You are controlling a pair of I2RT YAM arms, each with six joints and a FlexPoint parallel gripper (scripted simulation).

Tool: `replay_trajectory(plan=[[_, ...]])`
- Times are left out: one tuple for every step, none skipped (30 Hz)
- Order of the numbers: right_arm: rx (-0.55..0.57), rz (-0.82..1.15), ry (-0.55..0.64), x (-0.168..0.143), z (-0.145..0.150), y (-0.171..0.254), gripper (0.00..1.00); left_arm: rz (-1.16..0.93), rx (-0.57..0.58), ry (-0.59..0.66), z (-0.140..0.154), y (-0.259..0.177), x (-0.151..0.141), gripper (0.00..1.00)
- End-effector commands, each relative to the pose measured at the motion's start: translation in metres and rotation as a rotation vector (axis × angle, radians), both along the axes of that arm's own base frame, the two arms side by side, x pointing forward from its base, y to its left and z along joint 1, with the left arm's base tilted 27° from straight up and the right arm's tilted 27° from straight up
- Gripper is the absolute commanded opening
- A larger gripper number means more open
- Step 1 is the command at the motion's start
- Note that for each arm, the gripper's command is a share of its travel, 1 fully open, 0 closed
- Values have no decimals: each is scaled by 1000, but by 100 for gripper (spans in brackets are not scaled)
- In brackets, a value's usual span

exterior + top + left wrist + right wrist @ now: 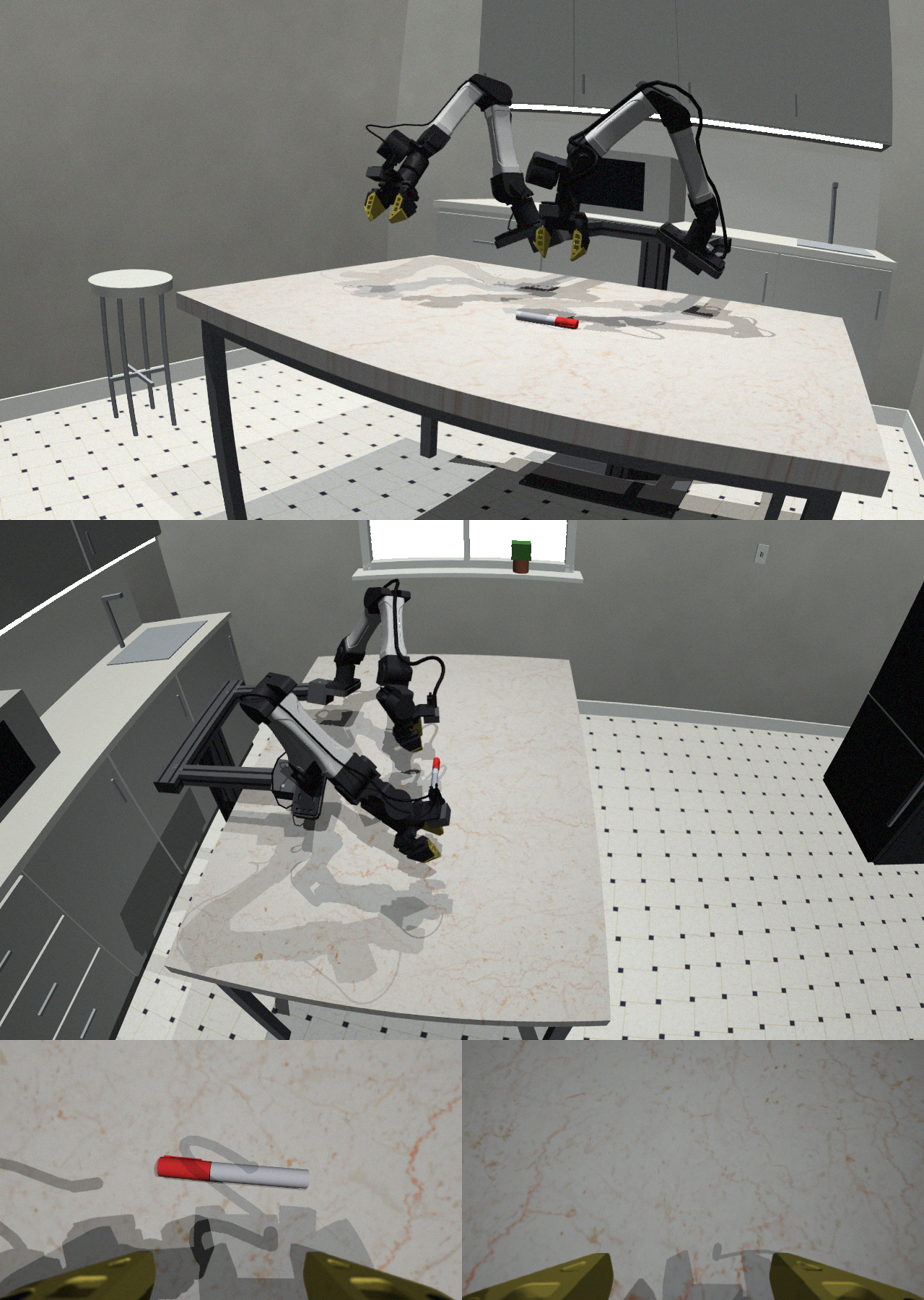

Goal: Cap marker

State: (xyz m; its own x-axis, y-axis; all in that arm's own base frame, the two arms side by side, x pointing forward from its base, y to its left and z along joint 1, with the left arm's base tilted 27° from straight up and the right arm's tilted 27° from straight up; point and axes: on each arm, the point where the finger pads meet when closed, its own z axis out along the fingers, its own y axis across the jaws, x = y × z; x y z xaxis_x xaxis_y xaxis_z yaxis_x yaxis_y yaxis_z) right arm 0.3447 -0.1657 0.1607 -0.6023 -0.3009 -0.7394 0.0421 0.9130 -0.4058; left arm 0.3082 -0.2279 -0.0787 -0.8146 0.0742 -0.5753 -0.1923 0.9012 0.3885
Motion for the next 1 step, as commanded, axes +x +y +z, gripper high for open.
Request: replay_trajectory(plan=[[-23,12,-39,6,15,-3,65,-4,-15,-26,9,-8,7,65]])
